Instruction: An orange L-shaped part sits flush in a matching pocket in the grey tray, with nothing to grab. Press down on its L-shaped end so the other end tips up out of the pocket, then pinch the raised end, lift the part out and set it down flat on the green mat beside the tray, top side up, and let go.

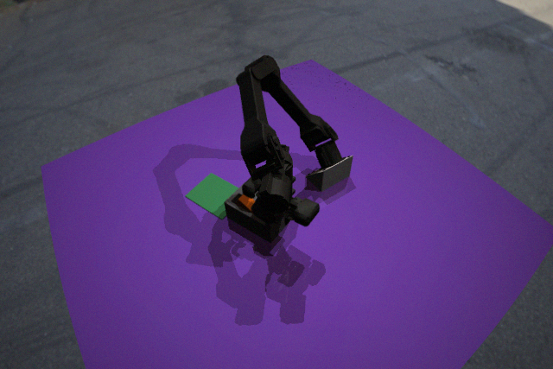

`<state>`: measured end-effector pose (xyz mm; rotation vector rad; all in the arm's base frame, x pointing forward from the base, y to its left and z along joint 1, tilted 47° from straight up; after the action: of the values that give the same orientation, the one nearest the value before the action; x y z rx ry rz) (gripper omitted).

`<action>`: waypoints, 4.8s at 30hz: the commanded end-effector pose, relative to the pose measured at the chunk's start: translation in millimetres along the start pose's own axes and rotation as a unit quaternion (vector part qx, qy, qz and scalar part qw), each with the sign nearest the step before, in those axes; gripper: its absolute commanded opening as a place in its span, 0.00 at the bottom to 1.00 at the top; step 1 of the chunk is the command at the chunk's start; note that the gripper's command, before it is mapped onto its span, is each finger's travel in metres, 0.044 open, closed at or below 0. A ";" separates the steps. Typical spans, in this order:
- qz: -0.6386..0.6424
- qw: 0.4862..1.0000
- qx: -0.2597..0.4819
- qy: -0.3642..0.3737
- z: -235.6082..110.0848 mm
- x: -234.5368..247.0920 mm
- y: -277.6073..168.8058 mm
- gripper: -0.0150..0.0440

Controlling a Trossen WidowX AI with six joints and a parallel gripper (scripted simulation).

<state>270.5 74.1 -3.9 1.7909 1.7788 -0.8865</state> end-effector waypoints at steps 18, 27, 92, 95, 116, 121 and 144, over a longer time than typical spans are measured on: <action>0.002 1.000 -0.010 0.006 -88.0 -8.6 2.5 0.56; 0.002 1.000 -0.010 0.006 -88.0 -8.6 2.5 0.56; 0.003 1.000 -0.009 0.006 -75.6 -8.4 3.8 0.56; 0.004 1.000 -0.006 0.005 -49.6 -8.5 4.7 0.56; 0.004 1.000 -0.002 0.002 -3.0 -9.8 2.9 0.56; 0.004 1.000 -0.002 0.002 5.3 -9.8 2.9 0.56; 0.005 1.000 -0.002 0.002 19.3 -10.1 2.4 0.56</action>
<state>273.0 58.0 -8.4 1.7949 1.7737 -0.8571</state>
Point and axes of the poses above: the point midway between the two fingers, 35 mm back from their tips, its own z axis out along the fingers, its own x axis across the jaws, y = z × x, the point moved 4 cm from there along -z, back along the fingers, and after that the axes turned 11 degrees about z, right-handed, at the moved point
